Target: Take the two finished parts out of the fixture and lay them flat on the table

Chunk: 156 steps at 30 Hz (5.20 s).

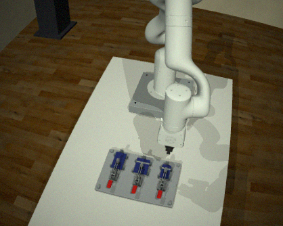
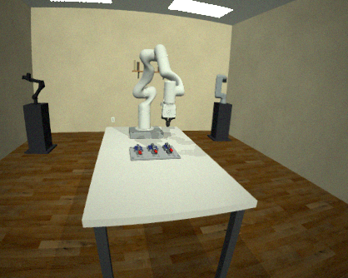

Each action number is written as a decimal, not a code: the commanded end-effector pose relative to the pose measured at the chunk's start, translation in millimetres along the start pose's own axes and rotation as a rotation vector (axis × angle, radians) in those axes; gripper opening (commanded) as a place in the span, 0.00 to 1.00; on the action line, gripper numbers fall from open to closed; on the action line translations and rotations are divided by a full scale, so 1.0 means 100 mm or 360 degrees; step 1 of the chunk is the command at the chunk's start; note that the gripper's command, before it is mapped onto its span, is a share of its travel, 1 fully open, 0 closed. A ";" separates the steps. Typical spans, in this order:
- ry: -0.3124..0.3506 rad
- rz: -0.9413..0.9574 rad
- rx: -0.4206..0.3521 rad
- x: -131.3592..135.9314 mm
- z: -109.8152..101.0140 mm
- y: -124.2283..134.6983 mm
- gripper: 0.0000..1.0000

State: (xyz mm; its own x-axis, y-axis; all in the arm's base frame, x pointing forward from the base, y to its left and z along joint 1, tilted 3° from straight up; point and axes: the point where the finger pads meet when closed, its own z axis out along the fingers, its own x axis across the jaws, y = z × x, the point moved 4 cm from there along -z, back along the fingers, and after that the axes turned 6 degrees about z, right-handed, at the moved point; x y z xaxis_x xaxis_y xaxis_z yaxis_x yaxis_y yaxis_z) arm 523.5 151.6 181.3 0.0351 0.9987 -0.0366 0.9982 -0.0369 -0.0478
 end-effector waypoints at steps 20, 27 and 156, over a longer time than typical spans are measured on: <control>0.0001 0.0000 -0.0003 0.00 -0.01 0.01 1.00; 0.0001 0.0000 -0.0003 0.00 -0.01 0.01 1.00; 0.0003 -0.0001 -0.0005 0.01 0.00 0.01 0.48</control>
State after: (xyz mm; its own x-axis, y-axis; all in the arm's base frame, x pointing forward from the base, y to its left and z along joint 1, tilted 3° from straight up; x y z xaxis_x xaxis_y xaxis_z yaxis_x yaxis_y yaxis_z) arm 523.4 152.4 180.7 0.0343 0.9988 -0.0354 0.9983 -0.0359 -0.0469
